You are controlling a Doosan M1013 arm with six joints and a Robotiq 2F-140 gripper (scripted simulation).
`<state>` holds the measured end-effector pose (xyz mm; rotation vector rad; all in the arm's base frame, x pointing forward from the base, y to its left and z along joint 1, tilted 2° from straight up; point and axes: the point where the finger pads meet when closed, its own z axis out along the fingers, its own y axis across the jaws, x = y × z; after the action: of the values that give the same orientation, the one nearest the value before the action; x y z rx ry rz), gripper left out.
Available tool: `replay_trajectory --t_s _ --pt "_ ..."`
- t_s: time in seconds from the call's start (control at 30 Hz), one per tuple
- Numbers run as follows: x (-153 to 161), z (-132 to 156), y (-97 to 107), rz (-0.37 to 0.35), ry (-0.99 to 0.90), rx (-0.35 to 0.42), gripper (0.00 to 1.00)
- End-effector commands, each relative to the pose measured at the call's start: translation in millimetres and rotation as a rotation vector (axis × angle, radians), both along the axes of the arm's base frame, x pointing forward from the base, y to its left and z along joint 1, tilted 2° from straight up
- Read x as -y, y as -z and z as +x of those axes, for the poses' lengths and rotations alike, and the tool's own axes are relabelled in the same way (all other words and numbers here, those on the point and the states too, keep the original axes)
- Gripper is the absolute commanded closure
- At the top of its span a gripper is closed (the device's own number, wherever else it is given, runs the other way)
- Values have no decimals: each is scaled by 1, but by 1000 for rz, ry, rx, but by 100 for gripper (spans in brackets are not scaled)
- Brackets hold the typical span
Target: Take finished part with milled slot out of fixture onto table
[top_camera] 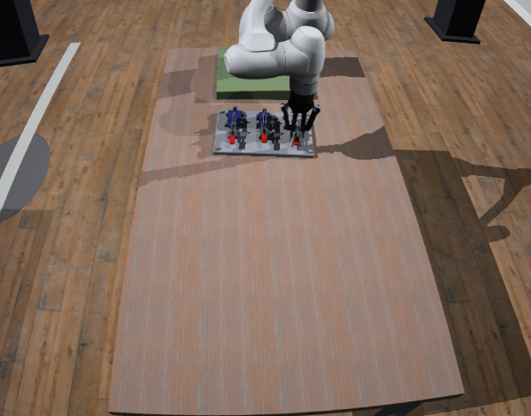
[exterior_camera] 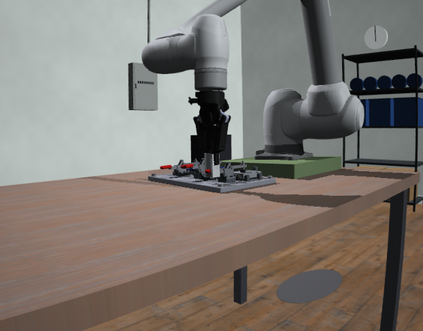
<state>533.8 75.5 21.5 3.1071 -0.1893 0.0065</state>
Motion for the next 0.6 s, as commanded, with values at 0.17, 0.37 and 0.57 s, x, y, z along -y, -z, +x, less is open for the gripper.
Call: replay_trajectory --t_s 0.17,0.37,0.57 --pt "0 0 -1 0 0 0 89" --pt "0 -1 -2 0 0 0 89" --pt "0 -1 -3 0 0 0 89"
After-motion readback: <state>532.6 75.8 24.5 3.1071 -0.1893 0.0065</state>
